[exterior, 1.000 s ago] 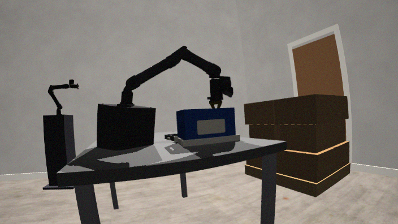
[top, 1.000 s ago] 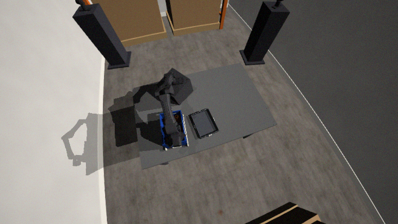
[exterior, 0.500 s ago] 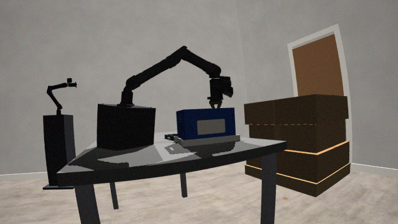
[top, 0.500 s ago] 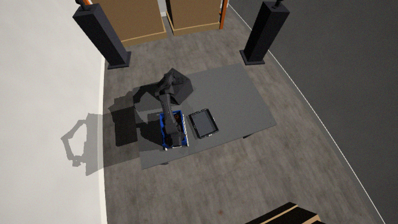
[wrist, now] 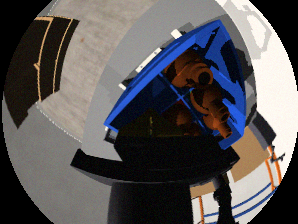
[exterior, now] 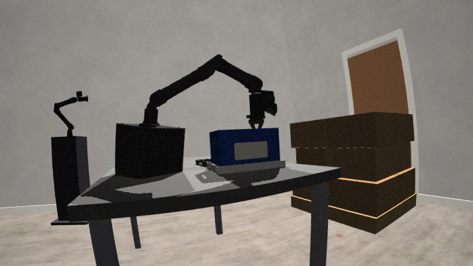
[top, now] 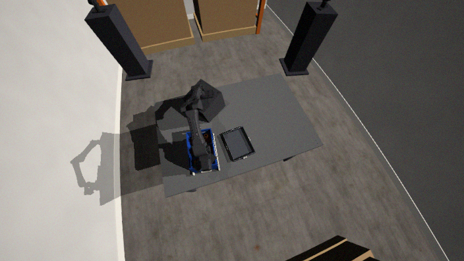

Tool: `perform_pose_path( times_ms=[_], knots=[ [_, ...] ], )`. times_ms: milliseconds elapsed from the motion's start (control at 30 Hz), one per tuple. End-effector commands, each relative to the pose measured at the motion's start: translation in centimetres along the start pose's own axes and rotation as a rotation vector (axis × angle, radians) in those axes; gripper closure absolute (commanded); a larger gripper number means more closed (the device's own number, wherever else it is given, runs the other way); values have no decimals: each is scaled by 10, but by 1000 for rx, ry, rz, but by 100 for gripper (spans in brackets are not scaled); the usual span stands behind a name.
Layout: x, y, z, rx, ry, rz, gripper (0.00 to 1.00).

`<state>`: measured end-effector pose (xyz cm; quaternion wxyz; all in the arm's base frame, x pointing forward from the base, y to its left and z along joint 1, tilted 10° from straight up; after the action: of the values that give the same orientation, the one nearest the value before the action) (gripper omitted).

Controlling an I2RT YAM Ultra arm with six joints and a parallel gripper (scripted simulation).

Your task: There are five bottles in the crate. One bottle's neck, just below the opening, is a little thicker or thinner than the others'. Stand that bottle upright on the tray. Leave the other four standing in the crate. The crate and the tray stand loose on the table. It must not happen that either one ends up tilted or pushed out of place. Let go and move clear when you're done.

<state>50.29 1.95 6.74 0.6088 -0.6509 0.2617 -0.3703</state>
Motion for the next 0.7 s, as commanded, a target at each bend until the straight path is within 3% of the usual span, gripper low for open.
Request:
perform_pose_path(
  times_ms=[0, 400, 433, 667],
  knots=[
    [6, -12, 2, 35, 5, -24, 100],
    [6, -12, 2, 35, 5, -24, 100],
    [6, -12, 2, 35, 5, -24, 39],
    [6, -12, 2, 35, 5, -24, 39]
  ],
)
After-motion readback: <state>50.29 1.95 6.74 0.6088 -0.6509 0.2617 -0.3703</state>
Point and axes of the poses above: the point where the finger pads meet when closed, its own y axis out along the fingers, its own z axis across the jaws, x = y × z, the point moved 7 cm from there along -y, back along the fingers, and after that the axes turned 12 degrees about y, right-handed, at the moved point
